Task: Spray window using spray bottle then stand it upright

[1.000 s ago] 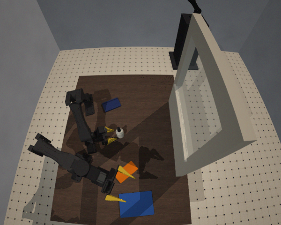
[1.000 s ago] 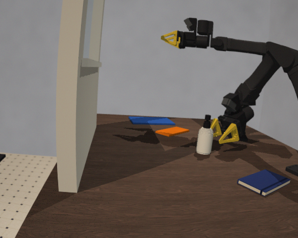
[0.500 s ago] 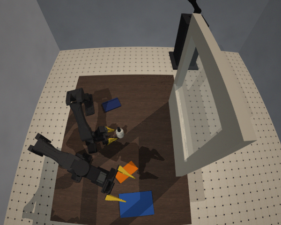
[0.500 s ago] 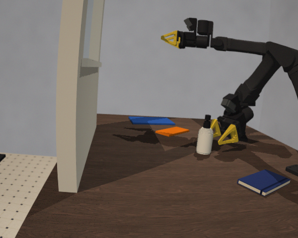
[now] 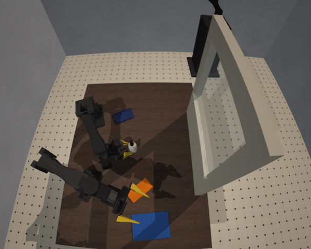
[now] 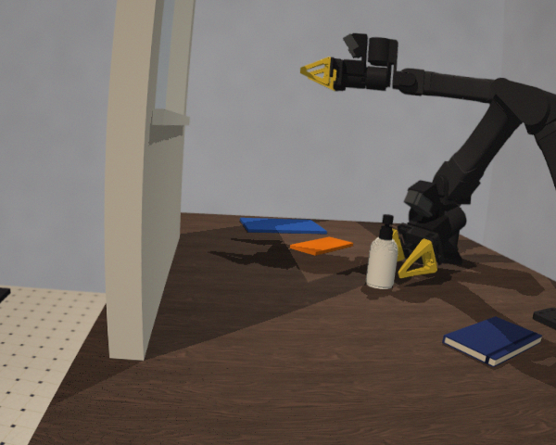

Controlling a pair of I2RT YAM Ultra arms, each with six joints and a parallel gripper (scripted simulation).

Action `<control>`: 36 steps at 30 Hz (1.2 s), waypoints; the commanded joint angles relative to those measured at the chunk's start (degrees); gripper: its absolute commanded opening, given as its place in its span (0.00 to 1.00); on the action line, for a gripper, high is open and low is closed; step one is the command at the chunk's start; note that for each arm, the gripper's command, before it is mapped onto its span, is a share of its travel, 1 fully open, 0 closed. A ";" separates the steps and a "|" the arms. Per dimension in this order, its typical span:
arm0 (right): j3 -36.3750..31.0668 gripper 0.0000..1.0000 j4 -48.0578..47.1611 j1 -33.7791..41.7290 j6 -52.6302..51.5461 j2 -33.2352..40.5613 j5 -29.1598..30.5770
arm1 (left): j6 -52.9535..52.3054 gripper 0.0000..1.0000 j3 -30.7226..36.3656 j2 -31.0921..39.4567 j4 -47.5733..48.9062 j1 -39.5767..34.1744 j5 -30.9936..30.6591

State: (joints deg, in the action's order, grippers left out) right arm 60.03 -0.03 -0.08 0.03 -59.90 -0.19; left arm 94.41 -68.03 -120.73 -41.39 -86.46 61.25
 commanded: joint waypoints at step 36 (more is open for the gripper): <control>2.03 1.00 -0.27 0.45 -0.24 0.27 0.33 | -8.05 0.00 0.76 1.01 9.28 3.03 1.21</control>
State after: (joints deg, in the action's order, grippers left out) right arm 60.03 -0.03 -0.08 0.03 -59.90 -0.19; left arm 86.70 -65.04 -120.90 -31.53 -83.22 61.36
